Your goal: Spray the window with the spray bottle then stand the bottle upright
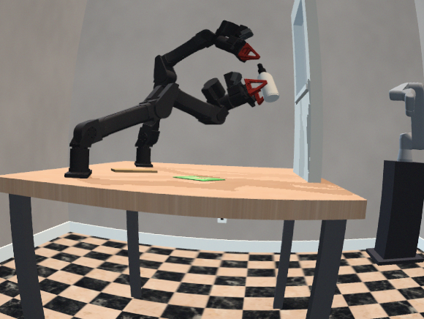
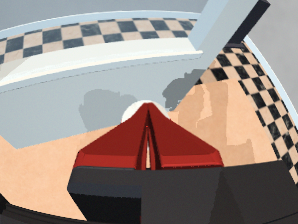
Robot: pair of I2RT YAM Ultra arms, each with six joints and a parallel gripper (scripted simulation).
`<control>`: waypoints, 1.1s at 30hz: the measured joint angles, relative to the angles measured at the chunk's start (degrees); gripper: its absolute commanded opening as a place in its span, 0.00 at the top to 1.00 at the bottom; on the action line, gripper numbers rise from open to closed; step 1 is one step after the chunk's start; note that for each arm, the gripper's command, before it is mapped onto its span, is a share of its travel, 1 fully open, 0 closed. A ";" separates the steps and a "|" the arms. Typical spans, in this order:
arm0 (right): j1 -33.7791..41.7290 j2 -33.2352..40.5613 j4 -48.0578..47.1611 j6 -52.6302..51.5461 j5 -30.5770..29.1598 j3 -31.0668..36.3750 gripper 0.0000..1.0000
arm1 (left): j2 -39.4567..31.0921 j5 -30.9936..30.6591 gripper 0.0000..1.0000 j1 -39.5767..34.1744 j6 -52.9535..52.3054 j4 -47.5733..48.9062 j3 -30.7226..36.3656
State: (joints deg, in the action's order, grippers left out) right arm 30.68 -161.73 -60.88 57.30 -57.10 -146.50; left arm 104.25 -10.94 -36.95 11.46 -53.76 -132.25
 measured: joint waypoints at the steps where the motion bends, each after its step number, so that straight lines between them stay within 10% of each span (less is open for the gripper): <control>1: 0.00 0.00 0.00 0.00 0.00 0.00 1.00 | 0.02 0.00 1.00 0.04 0.00 -0.04 -0.04; 33: 0.00 0.00 0.04 0.00 0.00 0.00 1.00 | -1.05 0.39 1.00 -0.50 0.15 2.62 4.15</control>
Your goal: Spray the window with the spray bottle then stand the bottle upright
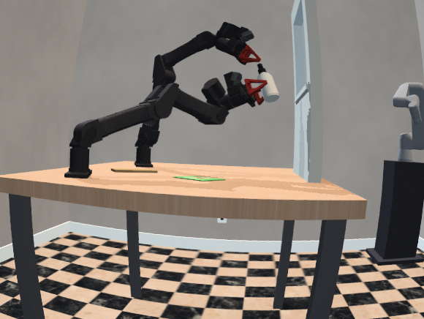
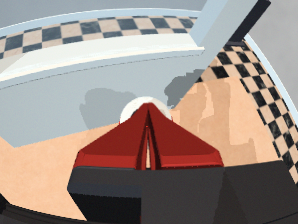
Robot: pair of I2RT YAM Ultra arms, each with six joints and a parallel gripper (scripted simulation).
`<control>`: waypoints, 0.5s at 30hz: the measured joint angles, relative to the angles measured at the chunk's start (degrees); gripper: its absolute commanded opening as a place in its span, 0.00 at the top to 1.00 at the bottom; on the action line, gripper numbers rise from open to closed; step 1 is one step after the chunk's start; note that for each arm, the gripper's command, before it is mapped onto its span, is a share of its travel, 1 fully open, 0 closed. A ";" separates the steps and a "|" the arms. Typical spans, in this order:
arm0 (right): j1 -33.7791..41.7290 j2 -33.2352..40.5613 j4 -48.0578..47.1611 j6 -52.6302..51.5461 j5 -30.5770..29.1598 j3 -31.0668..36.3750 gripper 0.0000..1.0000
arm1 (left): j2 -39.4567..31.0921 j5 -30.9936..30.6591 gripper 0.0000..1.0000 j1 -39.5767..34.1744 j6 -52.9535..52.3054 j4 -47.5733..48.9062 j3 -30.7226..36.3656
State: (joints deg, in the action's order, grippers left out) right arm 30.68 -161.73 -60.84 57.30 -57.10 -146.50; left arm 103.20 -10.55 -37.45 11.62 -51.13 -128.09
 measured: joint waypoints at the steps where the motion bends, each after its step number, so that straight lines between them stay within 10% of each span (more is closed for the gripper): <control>1: 0.00 0.00 0.00 0.00 0.00 0.00 1.00 | 0.00 -0.02 1.00 -0.02 0.00 0.07 0.02; 15: 0.00 0.00 0.02 0.00 0.00 0.00 1.00 | -0.46 0.20 1.00 -0.09 0.13 1.64 1.95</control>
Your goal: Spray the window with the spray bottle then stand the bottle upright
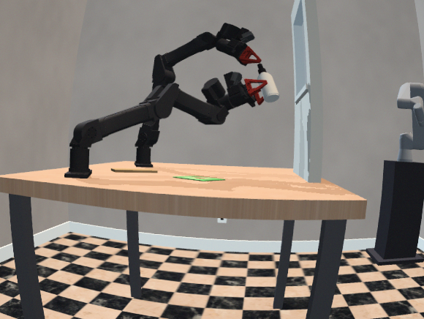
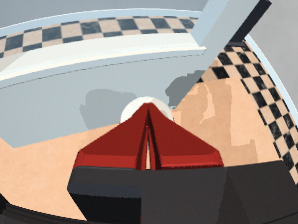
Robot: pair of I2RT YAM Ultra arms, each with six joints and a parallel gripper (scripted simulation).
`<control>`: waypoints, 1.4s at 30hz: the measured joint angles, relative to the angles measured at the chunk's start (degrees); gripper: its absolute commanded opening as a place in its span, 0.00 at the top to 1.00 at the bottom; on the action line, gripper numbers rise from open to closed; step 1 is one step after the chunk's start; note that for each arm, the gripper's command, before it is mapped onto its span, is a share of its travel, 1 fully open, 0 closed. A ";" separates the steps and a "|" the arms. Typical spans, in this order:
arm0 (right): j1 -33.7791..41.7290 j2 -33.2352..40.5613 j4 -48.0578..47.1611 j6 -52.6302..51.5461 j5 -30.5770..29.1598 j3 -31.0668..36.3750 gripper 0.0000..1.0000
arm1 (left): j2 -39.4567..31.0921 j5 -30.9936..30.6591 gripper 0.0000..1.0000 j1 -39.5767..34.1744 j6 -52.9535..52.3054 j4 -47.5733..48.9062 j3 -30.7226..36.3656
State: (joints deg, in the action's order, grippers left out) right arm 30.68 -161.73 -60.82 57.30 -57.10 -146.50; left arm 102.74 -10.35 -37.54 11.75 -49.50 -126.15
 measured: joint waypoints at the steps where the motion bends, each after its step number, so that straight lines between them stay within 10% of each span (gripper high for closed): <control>1: 0.00 0.00 0.00 0.00 0.00 0.00 1.00 | -0.02 0.04 1.00 -0.04 0.02 0.09 0.11; 42: 0.00 -0.02 0.17 0.00 -0.55 0.02 1.00 | -1.11 0.61 1.00 -0.61 0.31 4.31 4.59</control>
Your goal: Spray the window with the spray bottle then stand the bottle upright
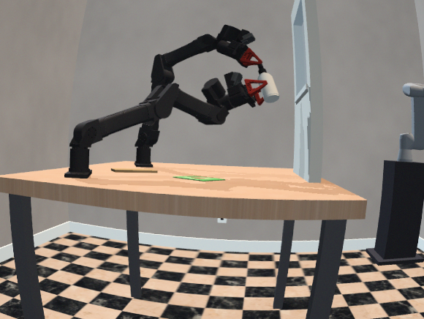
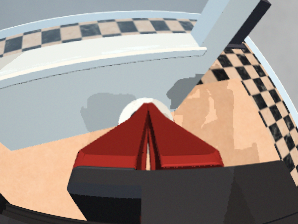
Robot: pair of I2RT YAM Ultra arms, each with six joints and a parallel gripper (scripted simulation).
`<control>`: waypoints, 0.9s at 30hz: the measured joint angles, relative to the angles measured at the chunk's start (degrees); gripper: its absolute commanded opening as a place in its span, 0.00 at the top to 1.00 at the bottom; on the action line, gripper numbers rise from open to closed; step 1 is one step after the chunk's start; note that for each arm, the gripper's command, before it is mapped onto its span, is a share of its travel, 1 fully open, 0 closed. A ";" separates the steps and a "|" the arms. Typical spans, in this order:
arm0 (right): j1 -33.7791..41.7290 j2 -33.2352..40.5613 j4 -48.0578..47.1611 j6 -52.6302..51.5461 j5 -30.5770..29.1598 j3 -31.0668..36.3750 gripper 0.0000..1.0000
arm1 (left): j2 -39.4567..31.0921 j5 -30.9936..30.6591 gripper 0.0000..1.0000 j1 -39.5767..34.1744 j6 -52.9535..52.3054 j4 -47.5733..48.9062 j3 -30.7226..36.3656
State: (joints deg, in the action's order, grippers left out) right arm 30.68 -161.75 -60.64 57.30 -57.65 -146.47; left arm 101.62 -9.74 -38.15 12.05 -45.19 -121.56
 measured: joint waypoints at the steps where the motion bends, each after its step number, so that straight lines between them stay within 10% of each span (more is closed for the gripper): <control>1: -0.02 0.00 0.04 0.00 -0.09 0.00 1.00 | -0.02 0.02 1.00 0.00 0.02 0.20 0.17; 27: -0.02 -0.31 0.52 0.04 -1.40 0.00 1.00 | -0.11 0.09 1.00 -0.09 0.13 2.49 2.45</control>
State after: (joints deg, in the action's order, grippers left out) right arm 30.65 -162.06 -60.12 57.34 -59.05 -146.47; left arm 101.51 -9.65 -38.24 12.19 -42.70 -119.11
